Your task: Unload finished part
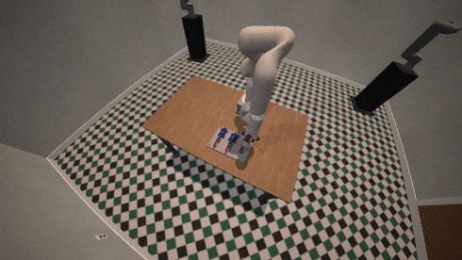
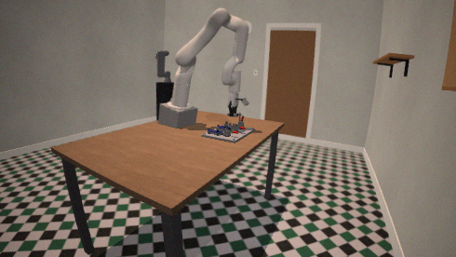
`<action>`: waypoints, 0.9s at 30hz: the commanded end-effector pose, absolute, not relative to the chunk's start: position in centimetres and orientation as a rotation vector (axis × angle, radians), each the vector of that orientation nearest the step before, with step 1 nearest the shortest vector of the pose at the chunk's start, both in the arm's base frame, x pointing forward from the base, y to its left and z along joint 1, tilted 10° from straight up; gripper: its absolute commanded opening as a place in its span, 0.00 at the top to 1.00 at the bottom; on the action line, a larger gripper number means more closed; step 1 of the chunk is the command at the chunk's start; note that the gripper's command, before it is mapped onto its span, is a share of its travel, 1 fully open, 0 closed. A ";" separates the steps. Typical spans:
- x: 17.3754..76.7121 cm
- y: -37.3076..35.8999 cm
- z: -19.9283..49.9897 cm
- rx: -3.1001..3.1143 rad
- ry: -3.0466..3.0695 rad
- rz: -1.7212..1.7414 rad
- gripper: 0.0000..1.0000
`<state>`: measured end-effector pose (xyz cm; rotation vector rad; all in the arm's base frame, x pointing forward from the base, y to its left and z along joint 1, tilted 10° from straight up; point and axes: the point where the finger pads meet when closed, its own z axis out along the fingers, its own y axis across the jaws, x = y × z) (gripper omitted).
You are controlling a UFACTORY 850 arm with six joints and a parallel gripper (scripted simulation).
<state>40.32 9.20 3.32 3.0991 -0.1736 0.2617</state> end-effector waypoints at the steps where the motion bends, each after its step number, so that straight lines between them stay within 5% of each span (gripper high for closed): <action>1: 40.4 9.7 3.4 3.096 -0.174 0.261 1.00; 27: 41.1 15.1 3.2 3.096 -0.174 0.261 1.00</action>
